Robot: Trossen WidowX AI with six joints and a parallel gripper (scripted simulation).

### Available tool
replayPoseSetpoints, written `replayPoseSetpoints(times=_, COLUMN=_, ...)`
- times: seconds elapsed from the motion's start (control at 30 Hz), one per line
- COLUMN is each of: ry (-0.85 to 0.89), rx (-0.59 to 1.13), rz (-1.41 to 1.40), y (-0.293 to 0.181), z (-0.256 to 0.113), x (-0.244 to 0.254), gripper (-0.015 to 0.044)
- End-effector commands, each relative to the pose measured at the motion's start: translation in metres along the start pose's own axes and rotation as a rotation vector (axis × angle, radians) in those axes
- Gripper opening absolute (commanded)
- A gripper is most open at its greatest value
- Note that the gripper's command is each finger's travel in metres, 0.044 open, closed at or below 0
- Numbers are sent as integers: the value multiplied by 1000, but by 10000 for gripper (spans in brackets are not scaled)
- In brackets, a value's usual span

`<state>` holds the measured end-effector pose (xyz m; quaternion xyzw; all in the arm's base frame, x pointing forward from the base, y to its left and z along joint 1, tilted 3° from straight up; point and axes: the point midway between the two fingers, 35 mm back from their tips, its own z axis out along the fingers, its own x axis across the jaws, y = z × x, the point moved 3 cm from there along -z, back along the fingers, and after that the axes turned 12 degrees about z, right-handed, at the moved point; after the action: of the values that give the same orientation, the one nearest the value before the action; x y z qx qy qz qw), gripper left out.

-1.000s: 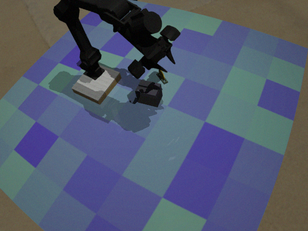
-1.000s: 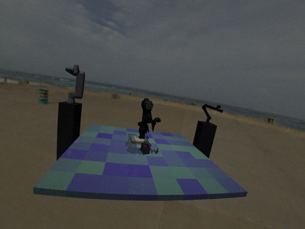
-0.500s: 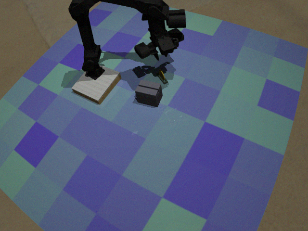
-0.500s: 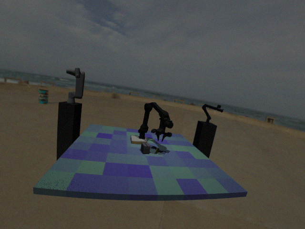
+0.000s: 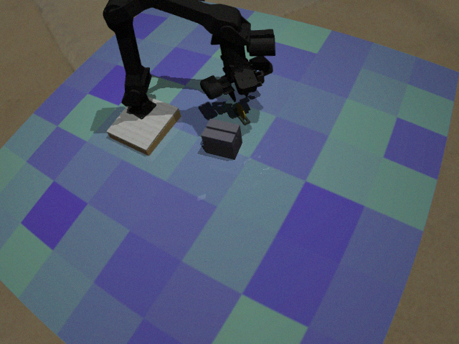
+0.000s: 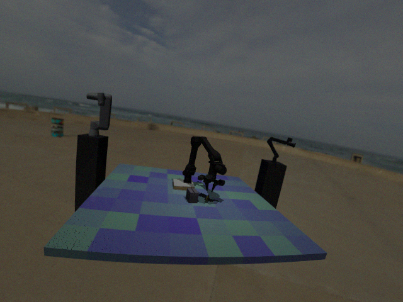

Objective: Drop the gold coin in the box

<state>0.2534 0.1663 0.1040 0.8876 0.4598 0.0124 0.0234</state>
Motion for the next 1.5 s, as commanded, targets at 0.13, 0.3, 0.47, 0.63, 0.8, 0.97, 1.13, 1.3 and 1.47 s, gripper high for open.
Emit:
replayPoseSetpoints(times=0.13, ry=-11, rx=-3, rz=-2, y=0, z=14, x=-2, gripper=161)
replayPoseSetpoints(times=0.3, ry=-11, rx=-3, rz=-2, y=1, z=22, x=-2, gripper=161)
replayPoseSetpoints(times=0.47, ry=-11, rx=-3, rz=-2, y=1, z=30, x=-1, gripper=161)
replayPoseSetpoints(times=0.63, ry=-11, rx=-3, rz=-2, y=1, z=38, x=-1, gripper=161)
replayPoseSetpoints(times=0.8, ry=-11, rx=-3, rz=-2, y=1, z=46, x=-1, gripper=161)
replayPoseSetpoints(times=0.97, ry=-11, rx=-3, rz=-2, y=1, z=54, x=-2, gripper=161)
replayPoseSetpoints(times=1.13, ry=-11, rx=-3, rz=-2, y=1, z=62, x=-3, gripper=161)
replayPoseSetpoints(times=1.3, ry=-11, rx=-3, rz=-2, y=0, z=66, x=-3, gripper=134)
replayPoseSetpoints(times=1.47, ry=-11, rx=-3, rz=-2, y=0, z=66, x=-3, gripper=23)
